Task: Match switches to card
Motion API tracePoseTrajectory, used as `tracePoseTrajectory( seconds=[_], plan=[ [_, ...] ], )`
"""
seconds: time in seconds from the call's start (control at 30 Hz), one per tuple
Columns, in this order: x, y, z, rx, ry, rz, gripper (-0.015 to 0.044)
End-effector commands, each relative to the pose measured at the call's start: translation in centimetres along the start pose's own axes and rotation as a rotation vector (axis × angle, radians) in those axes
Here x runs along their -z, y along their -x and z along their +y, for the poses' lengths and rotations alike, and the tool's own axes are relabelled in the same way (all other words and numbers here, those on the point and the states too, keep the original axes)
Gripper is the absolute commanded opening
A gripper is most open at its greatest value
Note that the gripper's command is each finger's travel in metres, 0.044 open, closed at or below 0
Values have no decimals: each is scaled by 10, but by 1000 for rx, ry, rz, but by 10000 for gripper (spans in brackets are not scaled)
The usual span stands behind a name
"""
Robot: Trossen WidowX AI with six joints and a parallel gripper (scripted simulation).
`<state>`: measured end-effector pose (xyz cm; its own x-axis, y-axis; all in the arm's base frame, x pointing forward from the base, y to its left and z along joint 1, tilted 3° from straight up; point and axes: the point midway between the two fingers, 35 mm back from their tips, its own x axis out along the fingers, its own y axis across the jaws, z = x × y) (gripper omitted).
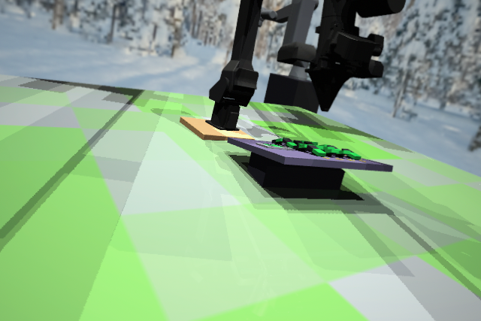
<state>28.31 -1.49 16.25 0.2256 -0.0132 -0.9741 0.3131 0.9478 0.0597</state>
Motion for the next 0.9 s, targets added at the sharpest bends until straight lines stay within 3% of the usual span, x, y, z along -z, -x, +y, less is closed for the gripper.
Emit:
tracePoseTrajectory(
  seconds=[0.0,0.2,0.87],
  plan=[
    [10,2,20,1,1,-3,0],
    [9,-33,19,1,1,23,0],
    [9,-57,19,1,1,22,0]
  ],
)
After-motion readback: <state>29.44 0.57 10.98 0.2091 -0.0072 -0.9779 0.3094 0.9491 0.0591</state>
